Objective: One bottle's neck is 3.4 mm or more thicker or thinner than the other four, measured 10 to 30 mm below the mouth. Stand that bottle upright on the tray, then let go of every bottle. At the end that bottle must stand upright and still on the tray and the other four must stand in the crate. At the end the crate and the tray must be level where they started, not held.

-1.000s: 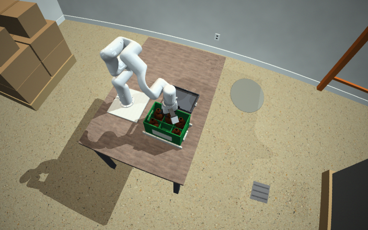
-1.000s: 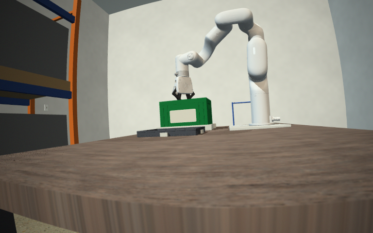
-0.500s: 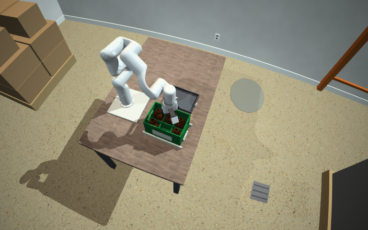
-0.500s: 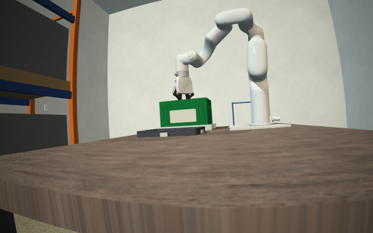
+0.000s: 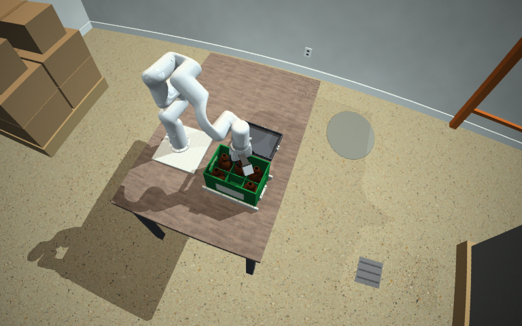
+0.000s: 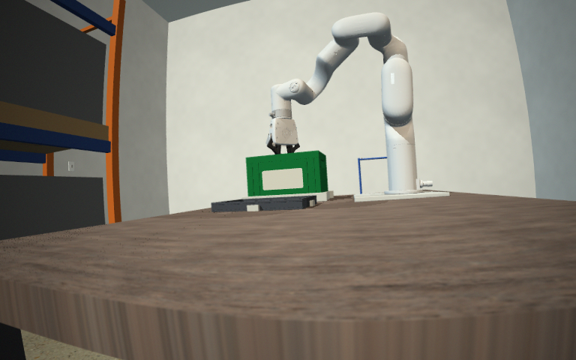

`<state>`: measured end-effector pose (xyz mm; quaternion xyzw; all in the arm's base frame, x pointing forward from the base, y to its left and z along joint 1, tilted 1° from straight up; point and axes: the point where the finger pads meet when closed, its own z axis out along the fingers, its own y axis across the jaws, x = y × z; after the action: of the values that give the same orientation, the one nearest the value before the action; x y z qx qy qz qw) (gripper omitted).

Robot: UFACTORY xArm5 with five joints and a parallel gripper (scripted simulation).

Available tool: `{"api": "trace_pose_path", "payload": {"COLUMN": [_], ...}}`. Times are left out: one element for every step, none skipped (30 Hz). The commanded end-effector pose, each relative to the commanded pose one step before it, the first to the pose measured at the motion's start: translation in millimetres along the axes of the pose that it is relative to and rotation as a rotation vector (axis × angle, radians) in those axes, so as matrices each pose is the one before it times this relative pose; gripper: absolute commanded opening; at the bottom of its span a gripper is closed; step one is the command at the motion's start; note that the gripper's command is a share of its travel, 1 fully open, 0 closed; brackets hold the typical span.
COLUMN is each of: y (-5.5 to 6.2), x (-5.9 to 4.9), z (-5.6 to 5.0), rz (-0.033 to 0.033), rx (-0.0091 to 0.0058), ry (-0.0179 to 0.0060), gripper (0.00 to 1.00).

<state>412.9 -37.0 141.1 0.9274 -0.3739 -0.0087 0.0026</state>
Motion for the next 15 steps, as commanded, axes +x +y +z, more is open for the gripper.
{"api": "trace_pose_path", "payload": {"y": [-0.68,0.0,0.0,0.0,0.0,0.0,0.0,0.0,0.0,0.0,0.0,0.0,0.0,0.0,0.0], "x": [0.85,0.0,0.0,0.0,0.0,0.0,0.0,0.0,0.0,0.0,0.0,0.0,0.0,0.0,0.0], "z": [-1.32,0.0,0.0,0.0,0.0,0.0,0.0,0.0,0.0,0.0,0.0,0.0,0.0,0.0,0.0], "rz": [0.00002,0.0,0.0,0.0,0.0,0.0,0.0,0.0,0.0,0.0,0.0,0.0,0.0,0.0,0.0], "rx": [0.00228,0.0,0.0,0.0,0.0,0.0,0.0,0.0,0.0,0.0,0.0,0.0,0.0,0.0,0.0], "ry": [0.00283,0.0,0.0,0.0,0.0,0.0,0.0,0.0,0.0,0.0,0.0,0.0,0.0,0.0,0.0], "gripper": [0.0,0.0,0.0,0.0,0.0,0.0,0.0,0.0,0.0,0.0,0.0,0.0,0.0,0.65,0.65]}}
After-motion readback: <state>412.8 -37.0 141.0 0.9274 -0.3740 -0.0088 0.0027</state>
